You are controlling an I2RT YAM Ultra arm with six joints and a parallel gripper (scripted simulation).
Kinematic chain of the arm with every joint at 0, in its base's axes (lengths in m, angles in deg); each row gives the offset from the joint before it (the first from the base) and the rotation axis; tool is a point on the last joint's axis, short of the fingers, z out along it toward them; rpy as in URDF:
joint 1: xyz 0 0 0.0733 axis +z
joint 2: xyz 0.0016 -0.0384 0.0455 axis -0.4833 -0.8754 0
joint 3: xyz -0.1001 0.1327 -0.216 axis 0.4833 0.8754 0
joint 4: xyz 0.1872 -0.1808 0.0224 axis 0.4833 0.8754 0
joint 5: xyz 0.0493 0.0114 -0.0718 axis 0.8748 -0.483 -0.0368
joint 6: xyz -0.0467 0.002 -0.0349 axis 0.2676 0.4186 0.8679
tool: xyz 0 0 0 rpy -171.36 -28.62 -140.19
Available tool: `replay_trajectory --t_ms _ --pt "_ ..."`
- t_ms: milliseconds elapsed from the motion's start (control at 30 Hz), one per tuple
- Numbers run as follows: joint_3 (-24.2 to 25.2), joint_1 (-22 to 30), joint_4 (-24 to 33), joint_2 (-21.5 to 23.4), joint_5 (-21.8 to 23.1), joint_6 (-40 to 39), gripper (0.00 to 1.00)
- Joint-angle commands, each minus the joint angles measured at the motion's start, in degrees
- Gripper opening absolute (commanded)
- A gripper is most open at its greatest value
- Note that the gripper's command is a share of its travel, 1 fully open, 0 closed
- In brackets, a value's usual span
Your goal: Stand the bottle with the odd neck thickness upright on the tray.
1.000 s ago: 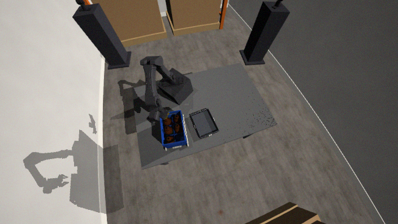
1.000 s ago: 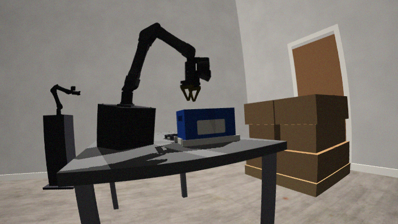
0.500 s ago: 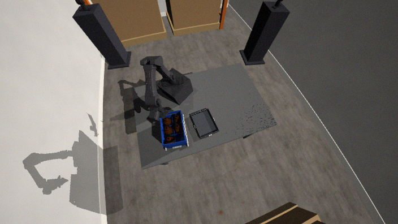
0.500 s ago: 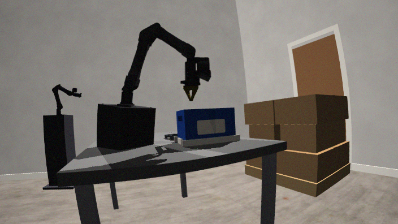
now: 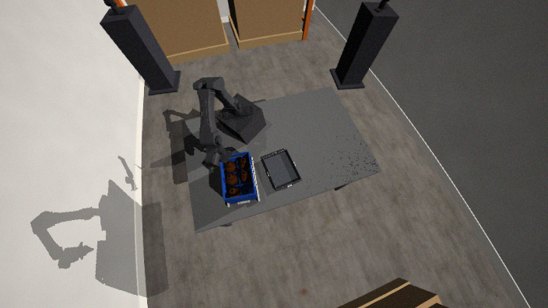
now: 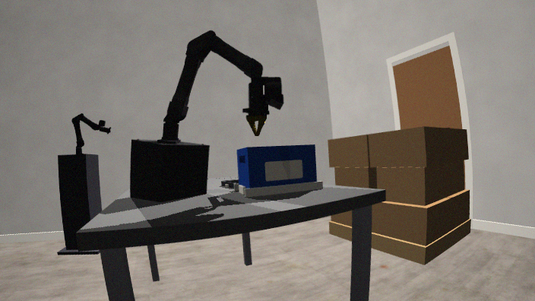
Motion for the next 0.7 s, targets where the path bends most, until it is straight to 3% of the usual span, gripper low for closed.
replay_trajectory --t_ms 0,500,667 --pt "-2.34 0.79 0.91 2.04 -0.43 -0.29 0.0" --pt "-2.28 0.93 0.89 2.07 -0.47 -0.57 0.0" --pt "3.62 8.69 -1.34 3.57 -1.07 -8.13 0.0"
